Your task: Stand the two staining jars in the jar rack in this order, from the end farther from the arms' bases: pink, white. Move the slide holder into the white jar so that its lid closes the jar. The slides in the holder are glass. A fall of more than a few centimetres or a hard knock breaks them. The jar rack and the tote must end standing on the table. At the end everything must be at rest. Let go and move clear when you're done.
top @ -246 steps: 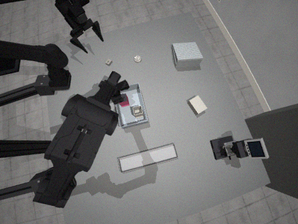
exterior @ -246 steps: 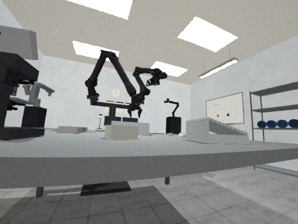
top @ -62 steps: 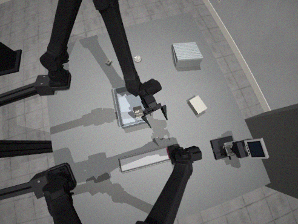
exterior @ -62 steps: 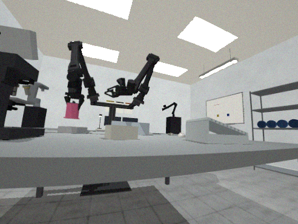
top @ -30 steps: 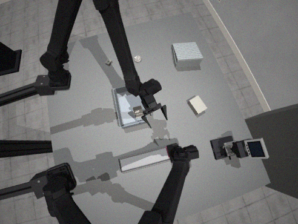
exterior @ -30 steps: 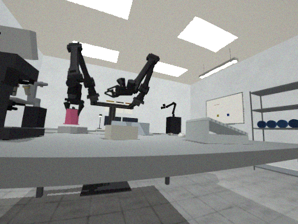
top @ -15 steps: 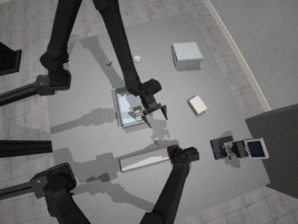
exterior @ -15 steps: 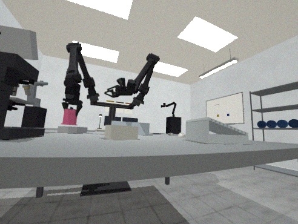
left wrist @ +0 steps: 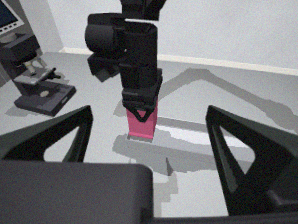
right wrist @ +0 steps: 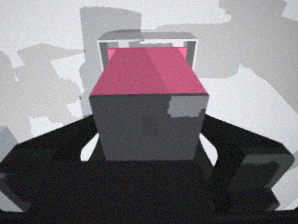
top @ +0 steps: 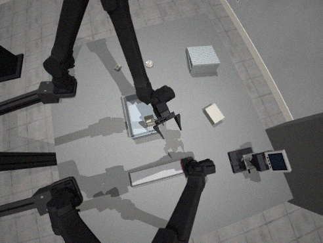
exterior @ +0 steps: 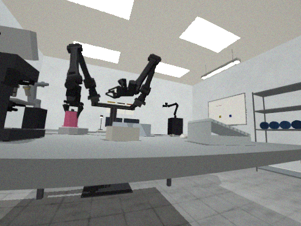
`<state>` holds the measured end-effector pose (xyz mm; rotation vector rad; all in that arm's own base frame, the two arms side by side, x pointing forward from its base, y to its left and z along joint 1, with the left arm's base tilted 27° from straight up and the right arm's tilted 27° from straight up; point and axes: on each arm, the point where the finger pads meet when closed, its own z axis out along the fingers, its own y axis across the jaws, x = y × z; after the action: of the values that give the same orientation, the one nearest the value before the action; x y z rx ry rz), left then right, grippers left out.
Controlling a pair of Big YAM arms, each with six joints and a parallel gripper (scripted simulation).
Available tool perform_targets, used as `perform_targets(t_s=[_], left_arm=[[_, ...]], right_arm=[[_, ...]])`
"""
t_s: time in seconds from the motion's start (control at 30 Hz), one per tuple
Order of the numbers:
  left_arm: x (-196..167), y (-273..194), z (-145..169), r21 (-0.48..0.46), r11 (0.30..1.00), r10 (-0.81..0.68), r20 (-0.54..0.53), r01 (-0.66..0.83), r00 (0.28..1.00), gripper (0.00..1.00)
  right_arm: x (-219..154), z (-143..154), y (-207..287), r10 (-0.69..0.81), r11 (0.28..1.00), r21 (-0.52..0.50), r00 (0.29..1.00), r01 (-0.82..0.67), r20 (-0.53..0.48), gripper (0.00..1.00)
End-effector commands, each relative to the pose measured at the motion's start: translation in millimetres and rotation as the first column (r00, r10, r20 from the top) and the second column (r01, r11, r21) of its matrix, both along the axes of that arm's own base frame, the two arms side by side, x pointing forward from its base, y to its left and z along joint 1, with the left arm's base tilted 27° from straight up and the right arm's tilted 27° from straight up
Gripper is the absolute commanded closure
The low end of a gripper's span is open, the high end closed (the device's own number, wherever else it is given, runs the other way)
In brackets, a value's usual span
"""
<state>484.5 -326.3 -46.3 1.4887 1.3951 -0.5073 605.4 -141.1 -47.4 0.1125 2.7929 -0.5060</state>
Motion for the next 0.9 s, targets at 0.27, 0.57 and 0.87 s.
perform_targets(t_s=[0.27, 0.57, 0.87], left_arm=[[8, 0, 10, -0.012, 1.000, 0.009, 0.023, -0.009, 1.000, 0.00], [8, 0, 10, -0.012, 1.000, 0.009, 0.023, -0.009, 1.000, 0.00], [8, 0, 10, -0.012, 1.000, 0.009, 0.023, -0.009, 1.000, 0.00]], right_arm=[[12, 30, -7, 0.002, 1.000, -0.011, 0.999, -0.002, 0.052, 0.43], [10, 22, -7, 0.001, 1.000, -0.008, 0.999, -0.001, 0.038, 0.43], [1, 0, -9, -0.014, 1.000, -0.001, 1.000, 0.014, 0.016, 0.43]])
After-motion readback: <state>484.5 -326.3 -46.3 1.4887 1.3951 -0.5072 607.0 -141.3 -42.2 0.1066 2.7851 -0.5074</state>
